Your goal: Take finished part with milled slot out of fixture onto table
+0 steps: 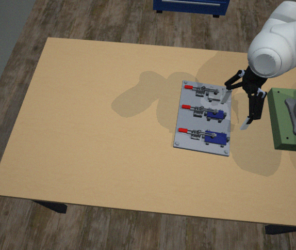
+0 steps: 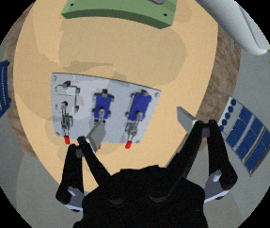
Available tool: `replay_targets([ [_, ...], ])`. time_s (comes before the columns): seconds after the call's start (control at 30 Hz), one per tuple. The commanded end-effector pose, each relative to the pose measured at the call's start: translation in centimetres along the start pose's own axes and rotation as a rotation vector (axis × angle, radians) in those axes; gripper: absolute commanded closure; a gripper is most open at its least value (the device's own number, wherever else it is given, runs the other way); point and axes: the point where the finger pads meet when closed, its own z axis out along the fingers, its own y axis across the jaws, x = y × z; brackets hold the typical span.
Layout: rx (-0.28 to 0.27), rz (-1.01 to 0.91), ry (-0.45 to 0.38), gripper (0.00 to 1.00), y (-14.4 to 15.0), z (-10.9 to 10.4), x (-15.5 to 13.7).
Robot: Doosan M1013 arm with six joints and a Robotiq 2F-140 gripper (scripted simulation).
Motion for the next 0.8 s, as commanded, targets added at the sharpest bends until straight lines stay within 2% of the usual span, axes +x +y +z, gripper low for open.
replay_targets([
  [0.0,0.003,-0.012,0.023,0.0,0.0,0.0,0.2],
  [0.7,0.001,-0.01,0.029,0.0,0.1,0.0,0.3],
  [0.77,0.055,-0.14,0.134,0.0,-1.7,-0.6,1.2],
])
